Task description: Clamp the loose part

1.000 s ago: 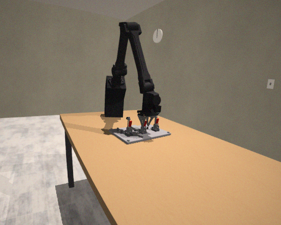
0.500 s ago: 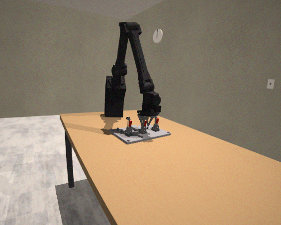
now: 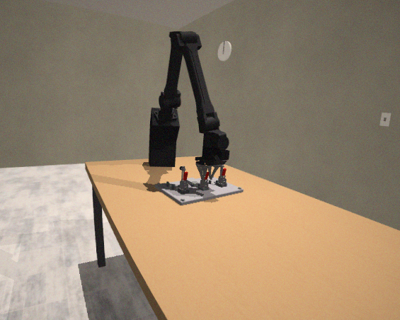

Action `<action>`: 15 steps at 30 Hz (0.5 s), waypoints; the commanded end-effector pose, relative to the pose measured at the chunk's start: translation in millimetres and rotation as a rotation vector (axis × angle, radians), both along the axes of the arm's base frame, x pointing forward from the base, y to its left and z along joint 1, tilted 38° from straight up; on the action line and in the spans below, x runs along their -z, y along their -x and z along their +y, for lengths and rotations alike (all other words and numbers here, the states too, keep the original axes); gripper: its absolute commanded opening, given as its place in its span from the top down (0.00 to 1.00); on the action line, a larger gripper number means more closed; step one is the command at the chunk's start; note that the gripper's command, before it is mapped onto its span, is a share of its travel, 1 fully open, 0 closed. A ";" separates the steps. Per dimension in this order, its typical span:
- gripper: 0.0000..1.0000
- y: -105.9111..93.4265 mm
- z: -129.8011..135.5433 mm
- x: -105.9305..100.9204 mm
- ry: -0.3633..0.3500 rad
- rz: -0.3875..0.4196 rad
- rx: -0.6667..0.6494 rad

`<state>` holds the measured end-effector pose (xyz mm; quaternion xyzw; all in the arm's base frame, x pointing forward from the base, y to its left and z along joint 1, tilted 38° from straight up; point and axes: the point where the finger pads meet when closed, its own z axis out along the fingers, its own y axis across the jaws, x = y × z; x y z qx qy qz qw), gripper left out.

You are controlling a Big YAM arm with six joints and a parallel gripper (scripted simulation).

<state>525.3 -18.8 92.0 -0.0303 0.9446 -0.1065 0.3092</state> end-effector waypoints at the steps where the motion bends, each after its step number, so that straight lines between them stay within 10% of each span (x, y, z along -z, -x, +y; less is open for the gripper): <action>1: 0.55 0.2 -3.9 7.8 0.003 0.004 -0.001; 15: 0.55 0.1 -3.6 8.1 0.003 0.005 -0.001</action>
